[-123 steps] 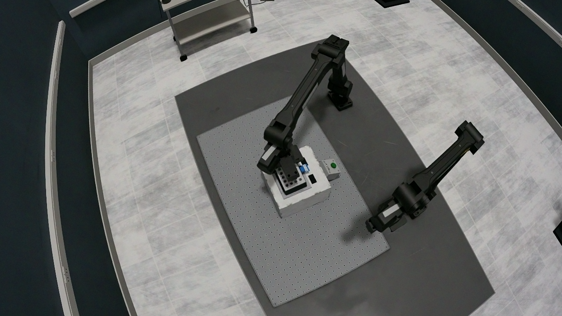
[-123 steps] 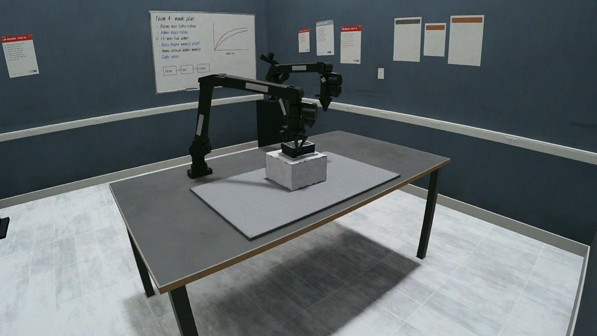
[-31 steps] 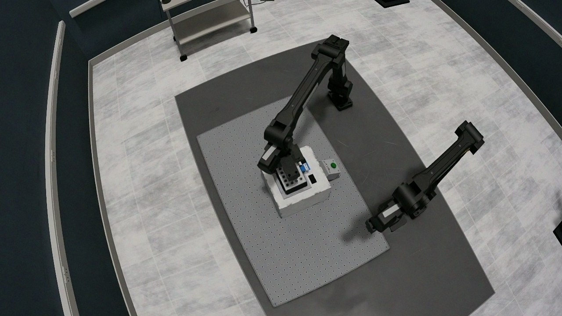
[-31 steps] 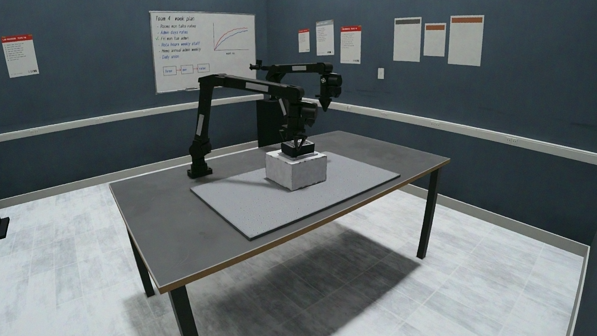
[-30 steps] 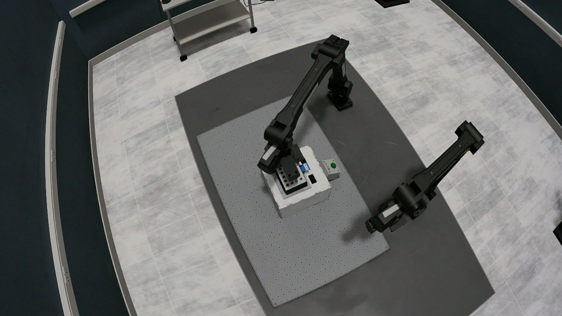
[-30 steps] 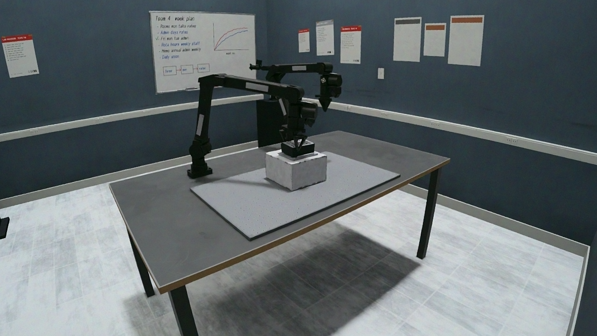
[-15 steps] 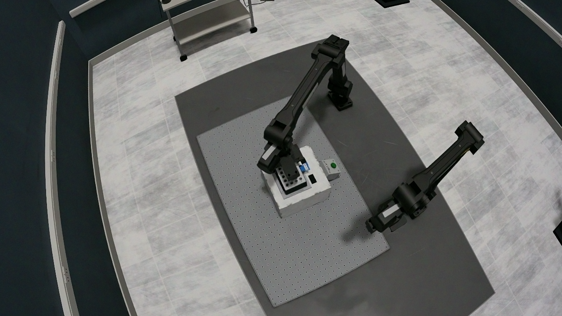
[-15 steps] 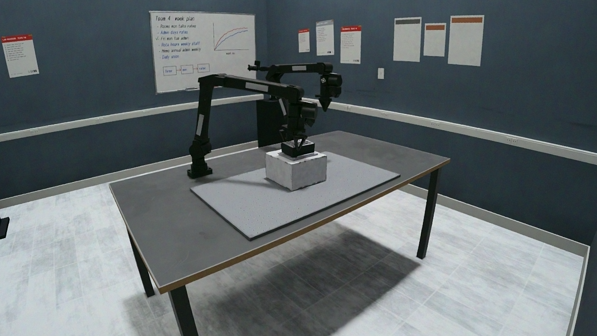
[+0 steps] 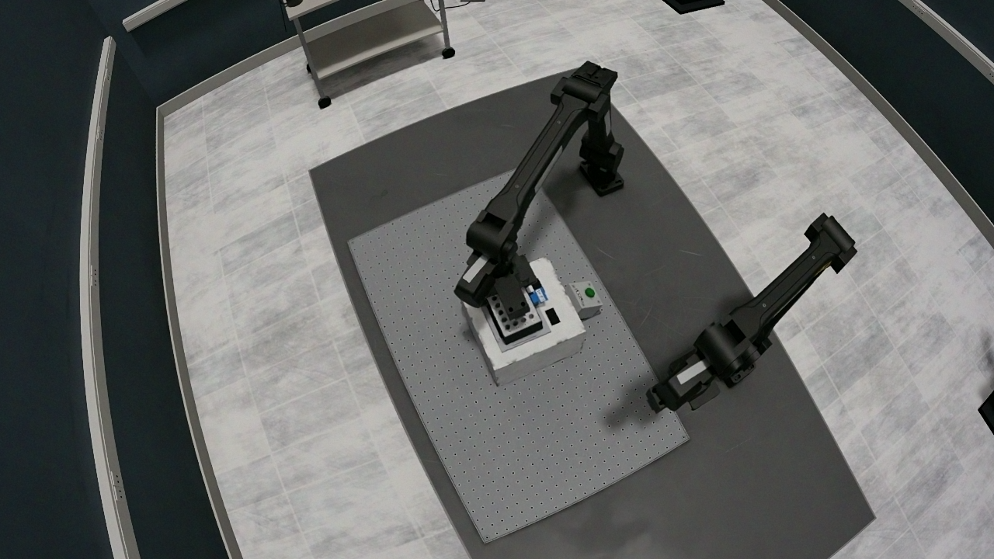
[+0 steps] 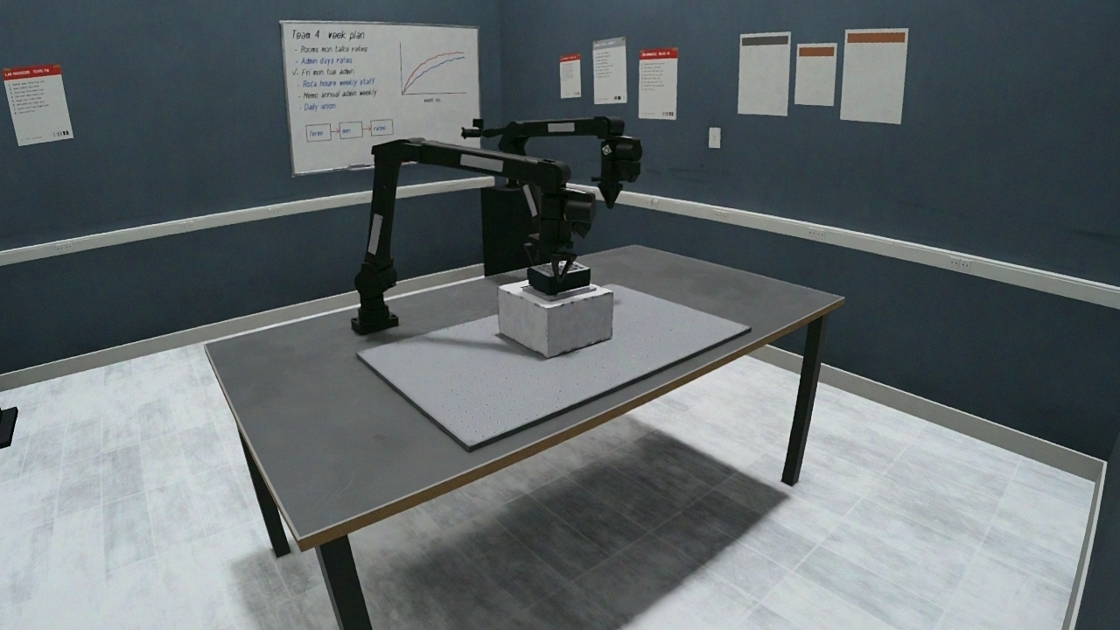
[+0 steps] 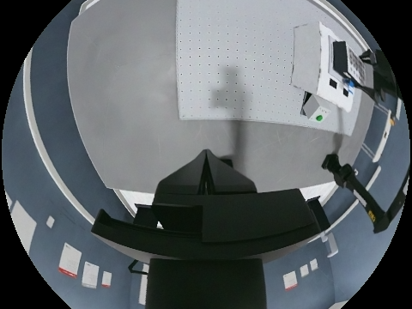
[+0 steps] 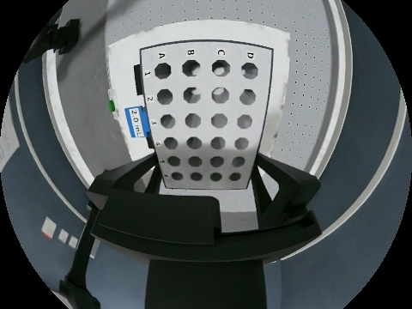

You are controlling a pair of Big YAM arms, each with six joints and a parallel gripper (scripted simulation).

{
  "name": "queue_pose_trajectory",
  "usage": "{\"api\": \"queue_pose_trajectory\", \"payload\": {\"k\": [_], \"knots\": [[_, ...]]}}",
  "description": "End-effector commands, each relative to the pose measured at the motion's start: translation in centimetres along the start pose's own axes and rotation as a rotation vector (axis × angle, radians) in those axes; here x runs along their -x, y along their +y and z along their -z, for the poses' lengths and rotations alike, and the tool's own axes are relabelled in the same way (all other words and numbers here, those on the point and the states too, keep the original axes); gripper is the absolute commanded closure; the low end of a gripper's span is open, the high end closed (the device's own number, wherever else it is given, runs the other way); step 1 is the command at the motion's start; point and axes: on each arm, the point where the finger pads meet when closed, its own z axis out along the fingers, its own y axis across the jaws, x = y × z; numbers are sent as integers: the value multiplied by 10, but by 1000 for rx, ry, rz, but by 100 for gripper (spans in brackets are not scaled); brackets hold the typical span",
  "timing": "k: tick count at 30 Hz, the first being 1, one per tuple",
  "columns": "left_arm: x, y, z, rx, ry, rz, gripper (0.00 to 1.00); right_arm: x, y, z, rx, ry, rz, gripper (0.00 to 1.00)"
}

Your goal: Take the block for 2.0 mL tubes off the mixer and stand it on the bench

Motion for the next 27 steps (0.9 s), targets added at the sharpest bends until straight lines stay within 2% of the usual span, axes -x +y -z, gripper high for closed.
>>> {"api": "queue_pose_trajectory", "payload": {"k": [1, 9, 19, 27], "knots": [[8, 4, 22, 12, -58, 8, 100, 29, -17, 57, -111, -90, 9, 100], [3, 3, 13, 8, -35, 8, 100, 18, -24, 45, -89, -75, -14, 100], [-4, 2, 0, 3, -1, 9, 100, 3, -10, 49, -71, -62, -23, 100], [-3, 2, 2, 4, -9, 9, 100, 7, -5, 47, -84, -70, -9, 100]]}}
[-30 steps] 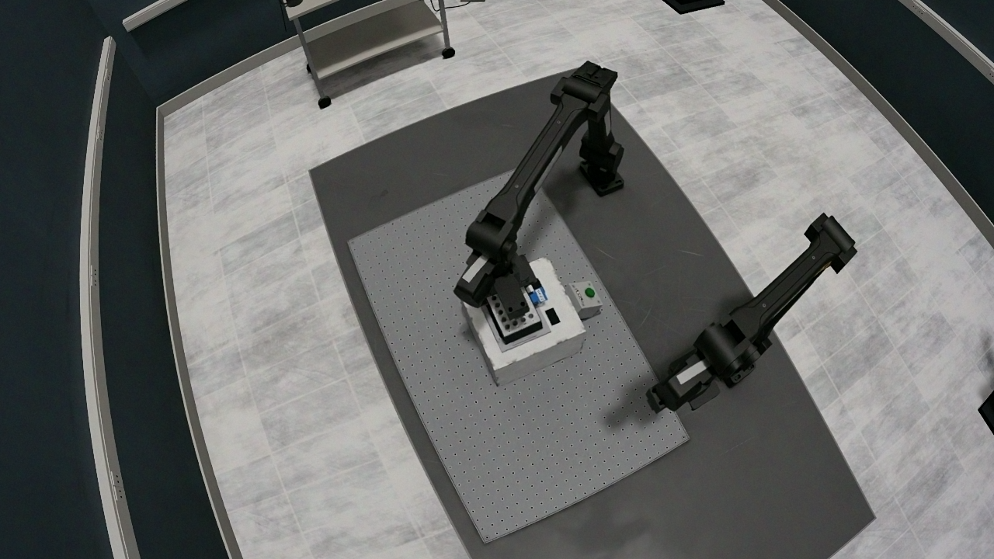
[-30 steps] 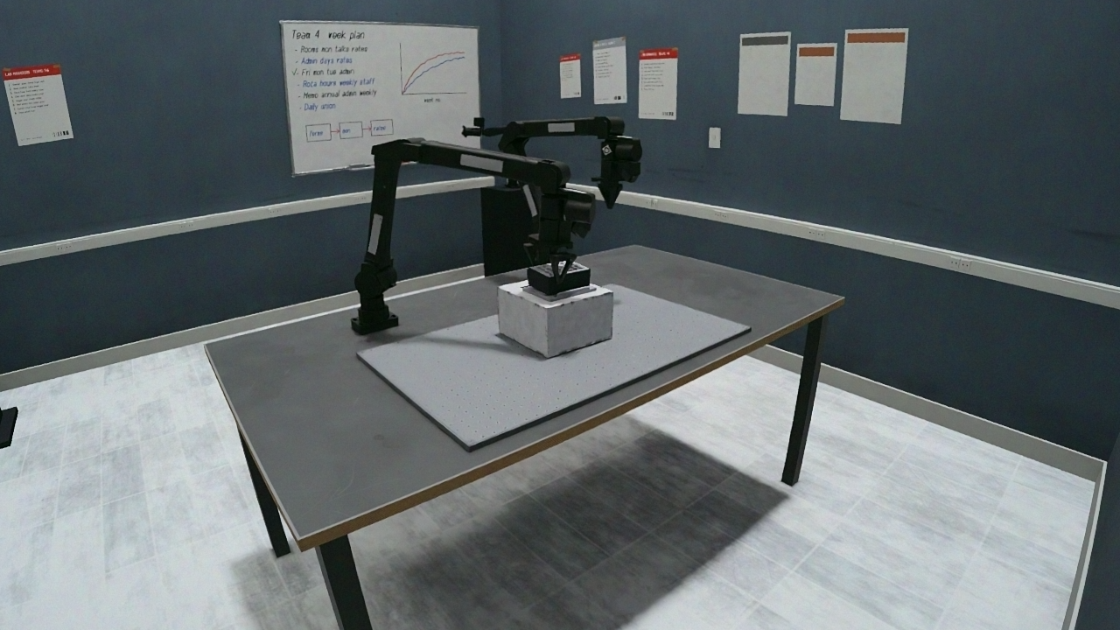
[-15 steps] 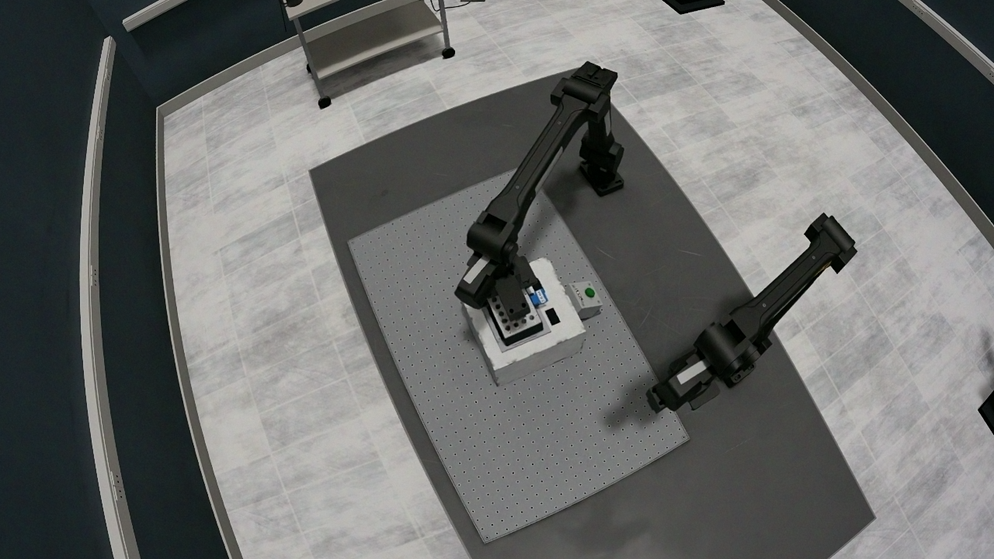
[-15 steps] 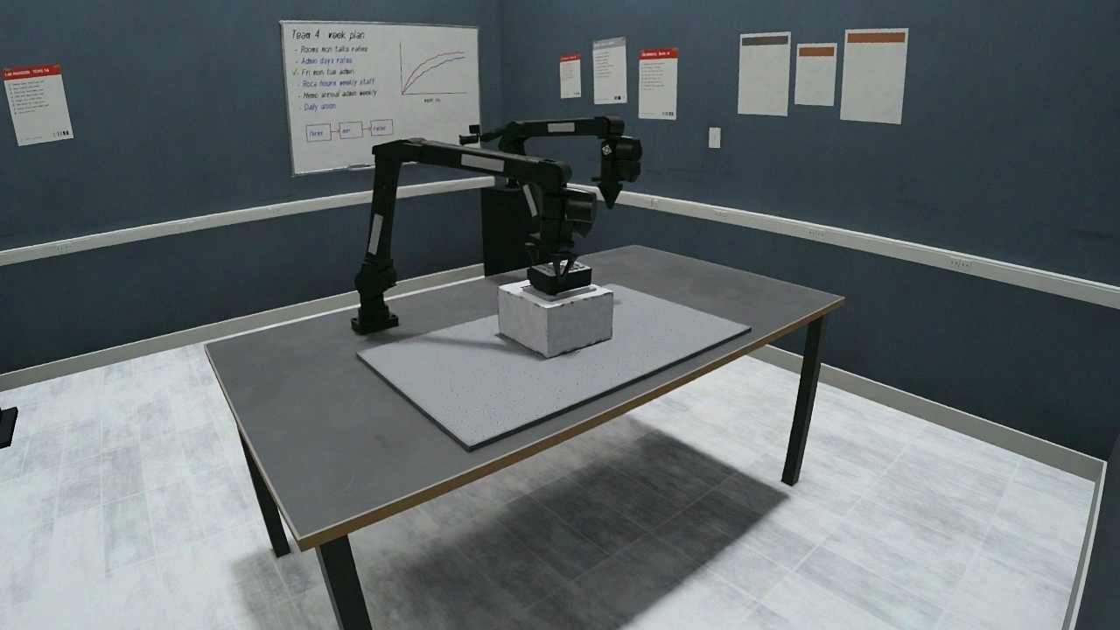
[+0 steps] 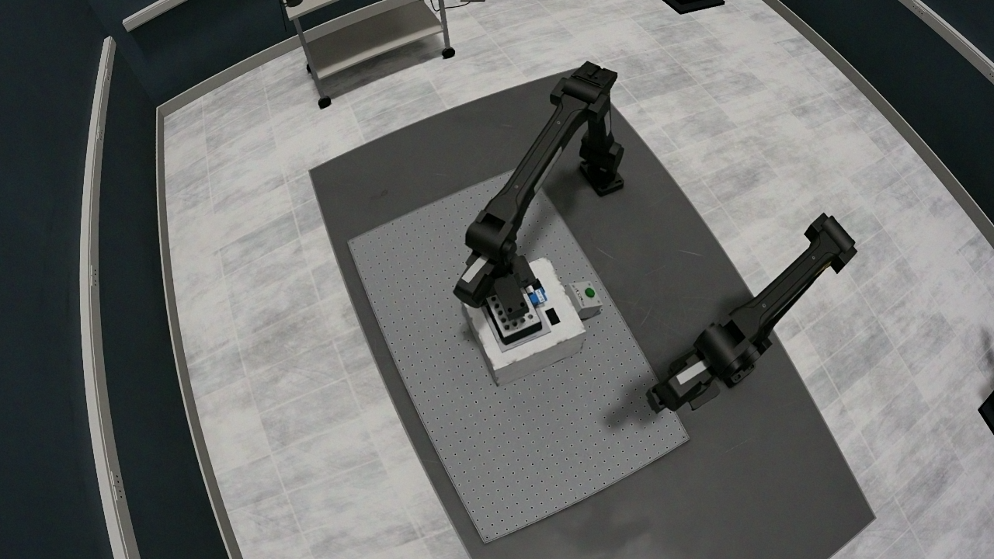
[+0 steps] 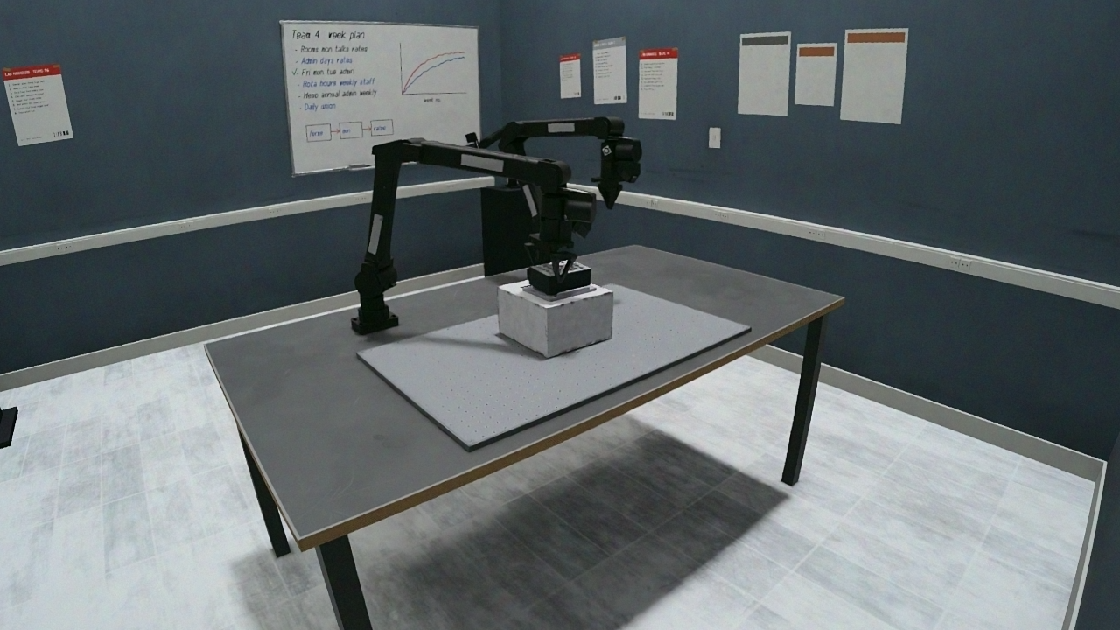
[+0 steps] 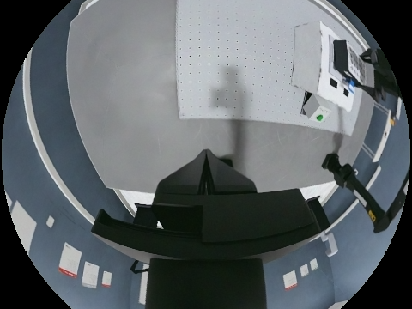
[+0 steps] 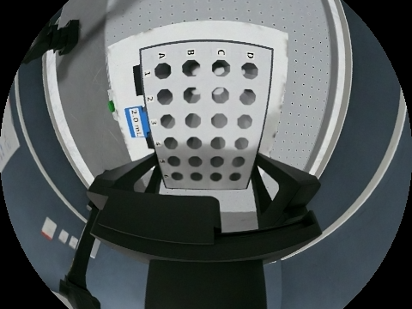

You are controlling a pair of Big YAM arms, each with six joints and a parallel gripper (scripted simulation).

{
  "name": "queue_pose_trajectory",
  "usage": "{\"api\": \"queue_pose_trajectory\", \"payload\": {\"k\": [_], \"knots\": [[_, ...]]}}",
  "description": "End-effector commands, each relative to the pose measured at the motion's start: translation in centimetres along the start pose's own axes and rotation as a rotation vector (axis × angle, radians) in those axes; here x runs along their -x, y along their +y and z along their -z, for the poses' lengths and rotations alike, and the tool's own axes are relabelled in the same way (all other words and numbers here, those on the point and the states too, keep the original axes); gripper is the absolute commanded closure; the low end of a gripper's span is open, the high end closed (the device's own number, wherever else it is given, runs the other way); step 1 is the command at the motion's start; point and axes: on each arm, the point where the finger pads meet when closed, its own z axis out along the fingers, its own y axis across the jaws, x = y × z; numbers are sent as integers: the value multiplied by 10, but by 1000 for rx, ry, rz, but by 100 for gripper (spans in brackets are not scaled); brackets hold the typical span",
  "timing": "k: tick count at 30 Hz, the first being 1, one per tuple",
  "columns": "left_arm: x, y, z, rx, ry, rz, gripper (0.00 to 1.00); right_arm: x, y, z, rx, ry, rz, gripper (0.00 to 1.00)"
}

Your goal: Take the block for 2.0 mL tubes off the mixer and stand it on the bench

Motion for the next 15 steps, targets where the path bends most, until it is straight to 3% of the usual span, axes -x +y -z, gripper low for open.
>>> {"api": "queue_pose_trajectory", "payload": {"k": [1, 7, 15], "knots": [[-1, 3, 5, 5, -16, 9, 100, 8, -1, 45, -82, -68, -3, 100], [4, 3, 15, 8, -40, 9, 100, 10, 7, 39, -73, -60, 10, 100], [8, 4, 22, 11, -59, 9, 100, 3, -2, 52, -94, -75, -10, 100]]}}
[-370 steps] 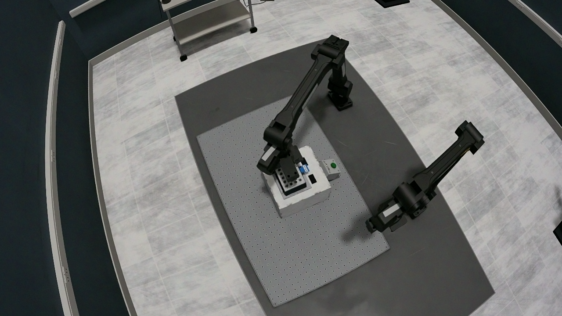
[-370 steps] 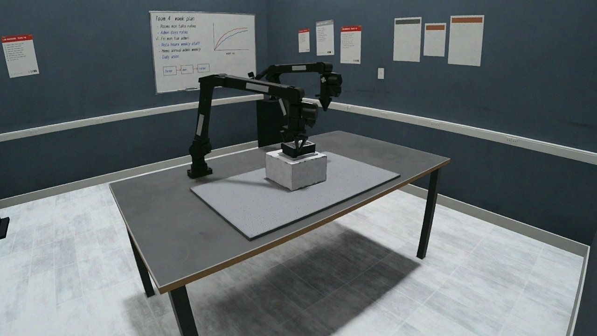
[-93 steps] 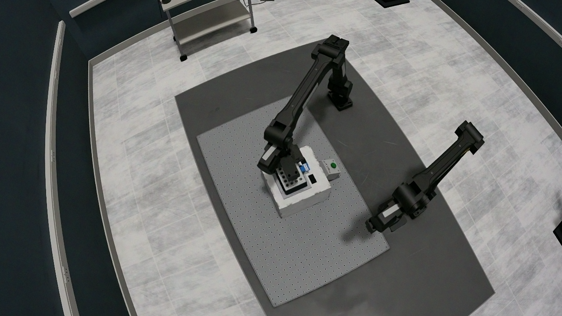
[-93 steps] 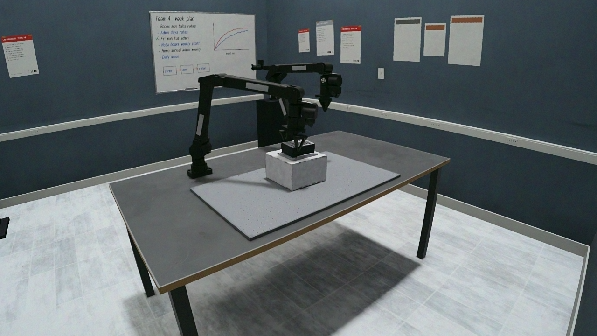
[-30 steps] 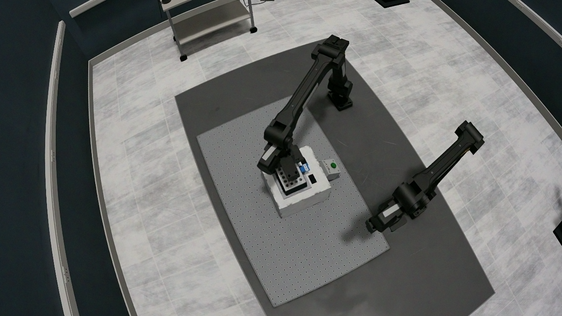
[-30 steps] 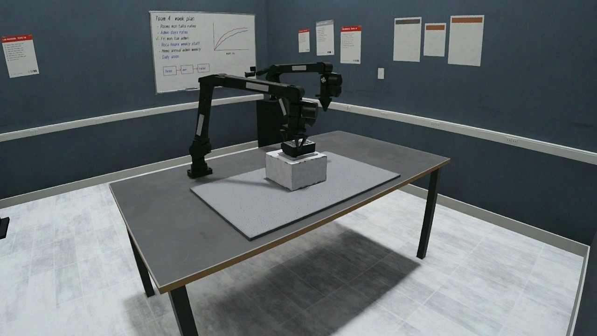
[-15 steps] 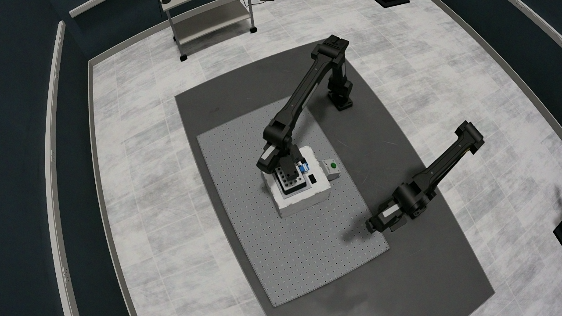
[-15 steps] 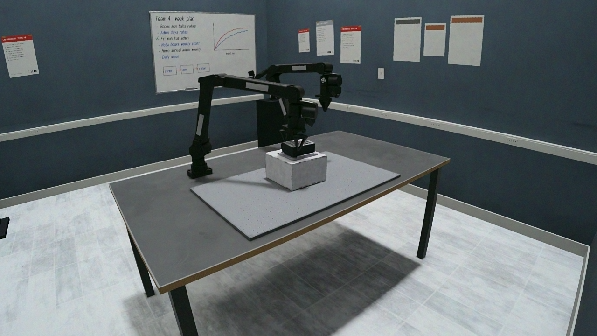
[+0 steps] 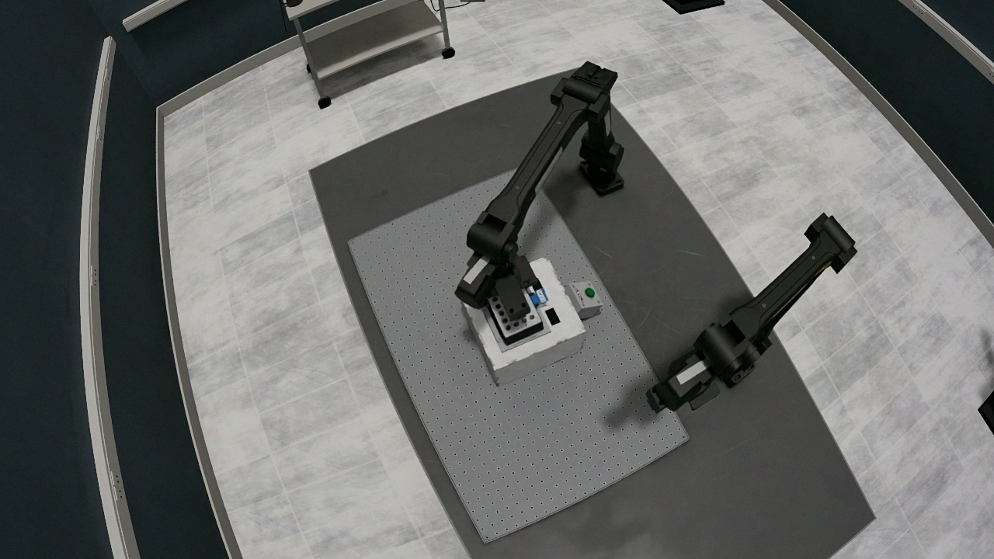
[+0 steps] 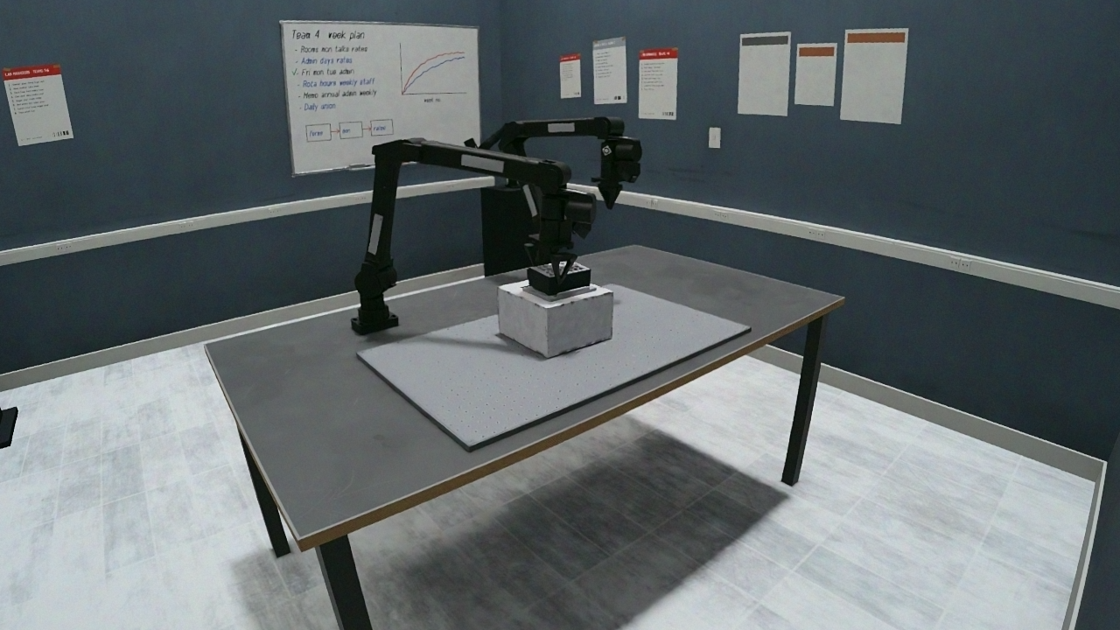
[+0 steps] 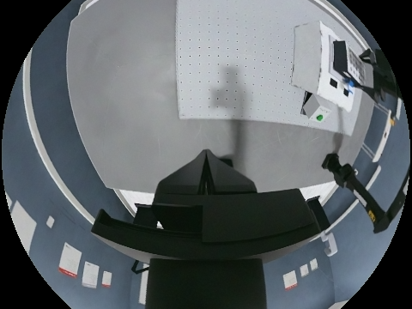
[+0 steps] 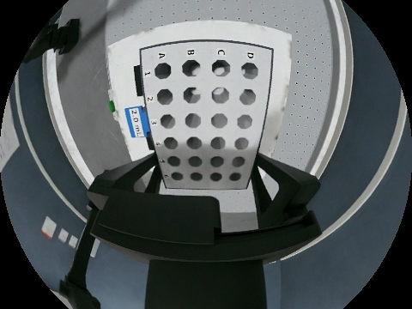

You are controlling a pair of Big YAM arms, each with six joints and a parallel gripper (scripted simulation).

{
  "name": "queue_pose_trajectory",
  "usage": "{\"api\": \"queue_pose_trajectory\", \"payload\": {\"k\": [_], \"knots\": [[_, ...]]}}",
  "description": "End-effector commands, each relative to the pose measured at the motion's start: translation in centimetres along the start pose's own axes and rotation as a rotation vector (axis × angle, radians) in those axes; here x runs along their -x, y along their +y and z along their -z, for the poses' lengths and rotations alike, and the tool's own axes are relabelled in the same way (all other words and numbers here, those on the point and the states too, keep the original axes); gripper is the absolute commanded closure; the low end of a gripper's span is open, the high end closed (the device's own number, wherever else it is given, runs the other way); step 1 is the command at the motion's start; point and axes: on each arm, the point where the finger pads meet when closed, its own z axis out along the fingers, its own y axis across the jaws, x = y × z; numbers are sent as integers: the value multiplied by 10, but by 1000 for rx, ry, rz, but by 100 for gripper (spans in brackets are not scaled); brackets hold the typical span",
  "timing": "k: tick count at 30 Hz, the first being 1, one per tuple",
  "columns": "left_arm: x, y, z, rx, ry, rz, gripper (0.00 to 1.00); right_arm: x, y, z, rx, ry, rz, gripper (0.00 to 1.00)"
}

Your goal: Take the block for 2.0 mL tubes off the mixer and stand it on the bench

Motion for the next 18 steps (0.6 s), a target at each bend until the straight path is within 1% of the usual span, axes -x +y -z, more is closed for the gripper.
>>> {"api": "queue_pose_trajectory", "payload": {"k": [1, 6, 13, 18], "knots": [[8, 4, 22, 11, -60, 9, 100, 2, -5, 56, -98, -78, -14, 100], [9, 4, 24, 12, -65, 9, 100, -1, -5, 67, -102, -81, -19, 100], [10, 4, 27, 13, -72, 10, 100, 0, -10, 81, -130, -99, -22, 100], [11, 4, 28, 13, -74, 10, 100, 4, -7, 82, -132, -100, -12, 100]]}}
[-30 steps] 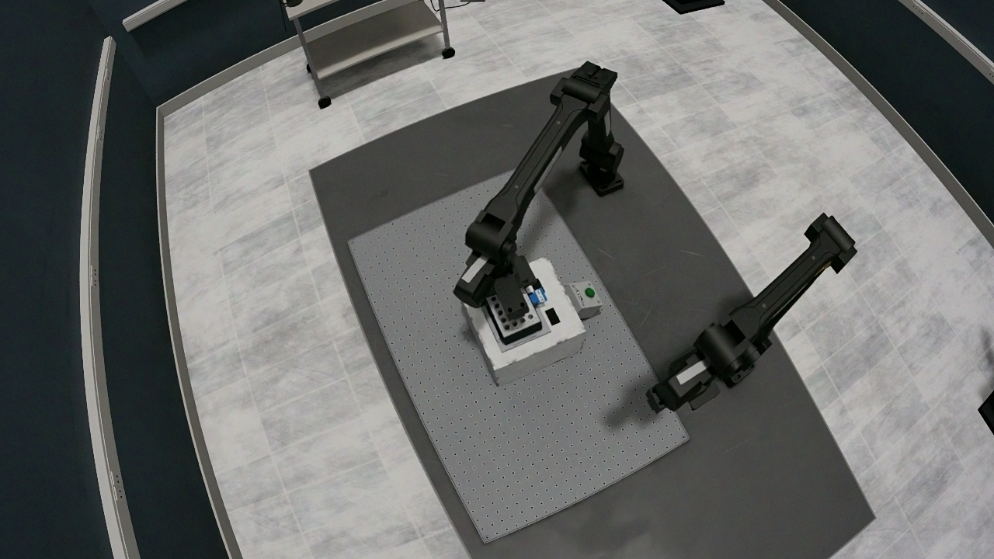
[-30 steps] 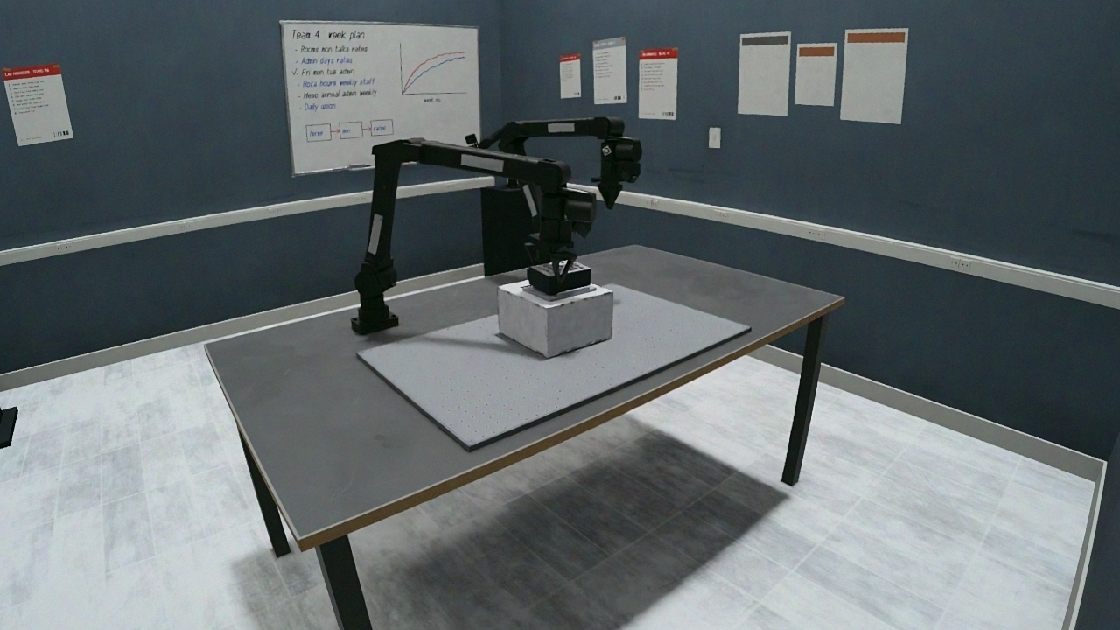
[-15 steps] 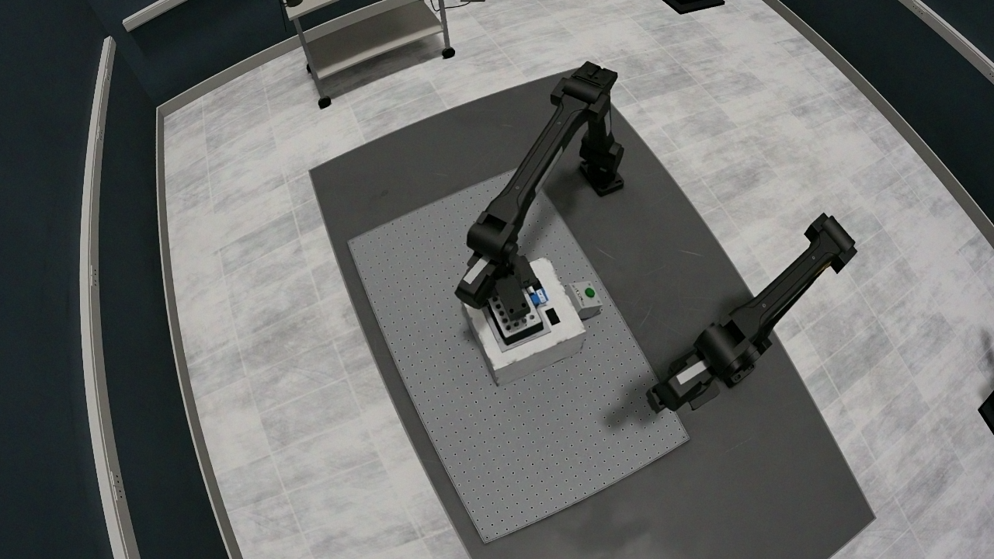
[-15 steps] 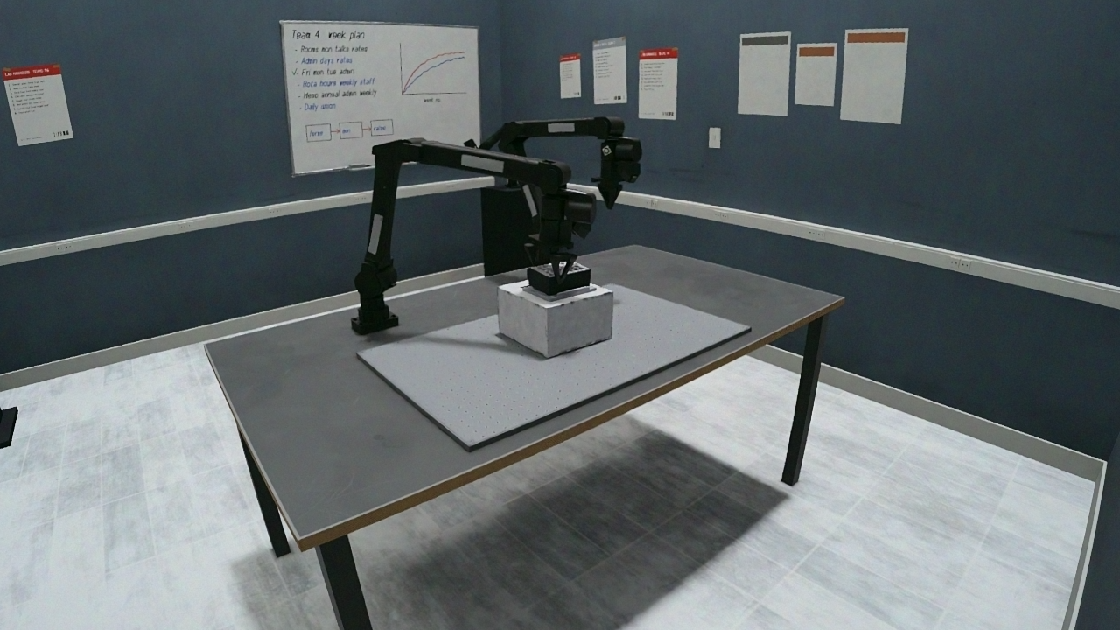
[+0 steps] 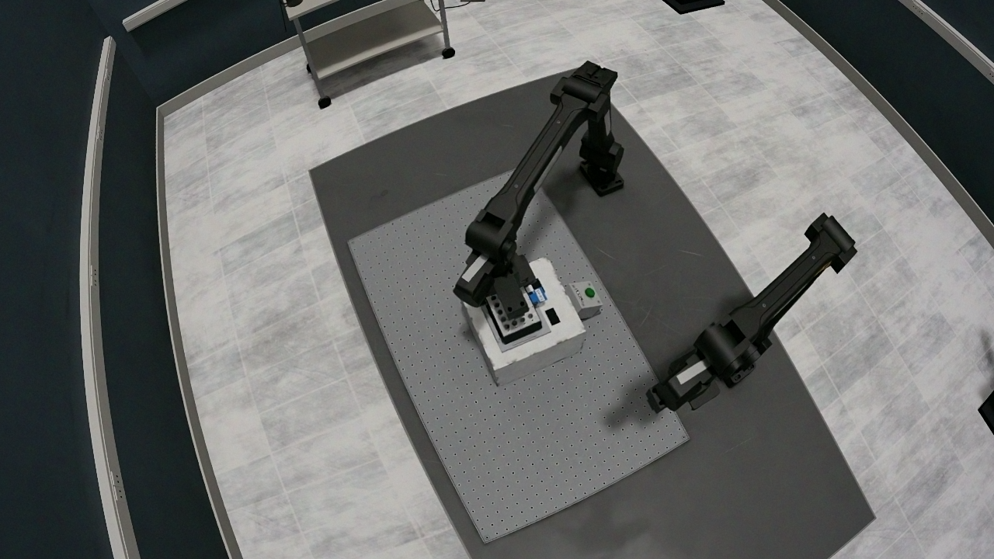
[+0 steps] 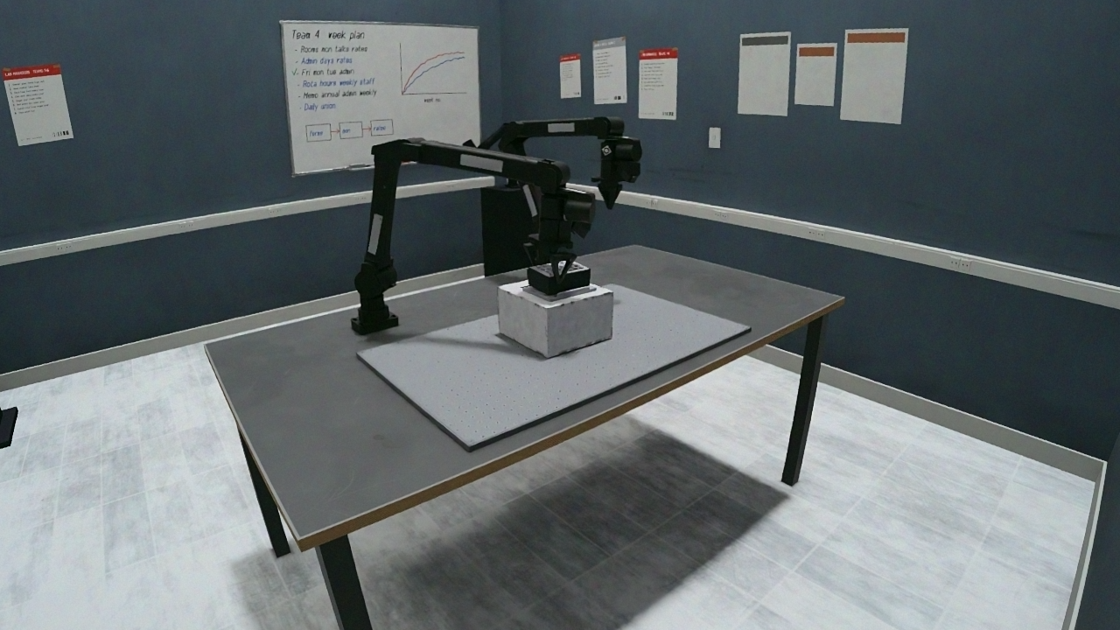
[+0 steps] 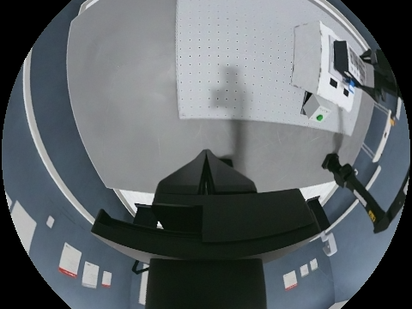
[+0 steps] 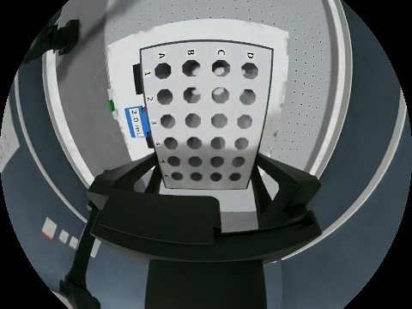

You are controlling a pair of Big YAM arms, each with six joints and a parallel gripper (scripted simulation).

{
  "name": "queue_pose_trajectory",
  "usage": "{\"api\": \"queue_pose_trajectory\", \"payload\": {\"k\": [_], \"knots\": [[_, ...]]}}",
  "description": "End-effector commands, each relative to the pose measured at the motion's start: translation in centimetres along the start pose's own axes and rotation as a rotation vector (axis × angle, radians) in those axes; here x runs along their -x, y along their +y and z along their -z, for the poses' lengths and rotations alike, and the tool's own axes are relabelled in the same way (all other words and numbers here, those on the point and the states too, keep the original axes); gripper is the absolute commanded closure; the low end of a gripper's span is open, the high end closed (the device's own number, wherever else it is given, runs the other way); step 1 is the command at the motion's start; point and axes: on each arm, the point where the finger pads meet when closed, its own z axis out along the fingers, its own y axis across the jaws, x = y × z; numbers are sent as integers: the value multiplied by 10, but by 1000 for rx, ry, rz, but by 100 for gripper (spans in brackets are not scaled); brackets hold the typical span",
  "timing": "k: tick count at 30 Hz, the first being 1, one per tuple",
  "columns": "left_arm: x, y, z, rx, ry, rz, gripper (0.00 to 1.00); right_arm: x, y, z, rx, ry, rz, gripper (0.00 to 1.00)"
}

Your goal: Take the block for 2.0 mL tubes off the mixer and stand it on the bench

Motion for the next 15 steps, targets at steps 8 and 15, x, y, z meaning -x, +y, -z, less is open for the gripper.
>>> {"api": "queue_pose_trajectory", "payload": {"k": [8, 15], "knots": [[12, 4, 31, 14, -79, 10, 100, 21, -5, 66, -108, -82, 17, 100], [9, 4, 23, 11, -61, 10, 100, 17, -13, 59, -95, -73, 3, 100]]}}
